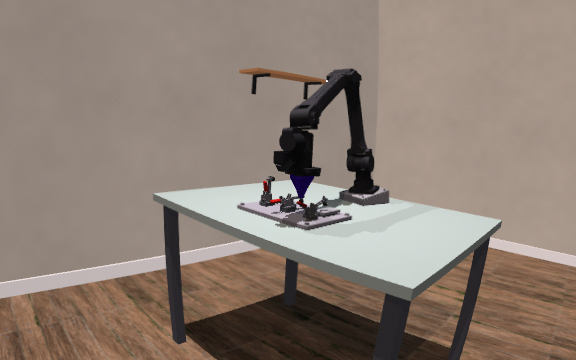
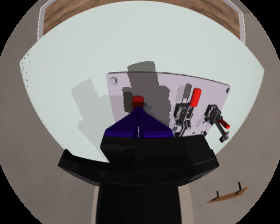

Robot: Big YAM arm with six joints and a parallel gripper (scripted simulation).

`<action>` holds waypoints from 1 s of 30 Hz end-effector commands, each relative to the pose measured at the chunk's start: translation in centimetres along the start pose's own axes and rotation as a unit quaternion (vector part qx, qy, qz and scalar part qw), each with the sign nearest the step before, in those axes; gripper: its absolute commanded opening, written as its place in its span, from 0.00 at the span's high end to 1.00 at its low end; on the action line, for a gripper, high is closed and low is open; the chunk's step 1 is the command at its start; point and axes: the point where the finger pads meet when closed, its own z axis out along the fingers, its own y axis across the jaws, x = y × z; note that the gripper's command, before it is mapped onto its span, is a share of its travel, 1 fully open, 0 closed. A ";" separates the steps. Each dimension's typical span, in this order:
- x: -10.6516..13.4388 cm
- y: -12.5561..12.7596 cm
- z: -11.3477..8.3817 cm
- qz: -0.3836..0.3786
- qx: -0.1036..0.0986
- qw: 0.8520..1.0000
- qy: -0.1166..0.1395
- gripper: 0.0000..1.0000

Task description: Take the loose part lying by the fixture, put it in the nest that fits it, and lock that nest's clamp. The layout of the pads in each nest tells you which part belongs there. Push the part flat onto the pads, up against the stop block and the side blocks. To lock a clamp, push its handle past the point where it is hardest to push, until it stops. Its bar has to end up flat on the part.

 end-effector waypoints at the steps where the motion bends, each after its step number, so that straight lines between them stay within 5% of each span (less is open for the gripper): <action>1: -0.5 0.7 -1.9 -0.001 -0.005 1.000 -0.026 1.00; 30: -1.5 0.9 -3.5 0.000 -0.007 0.999 -0.033 1.00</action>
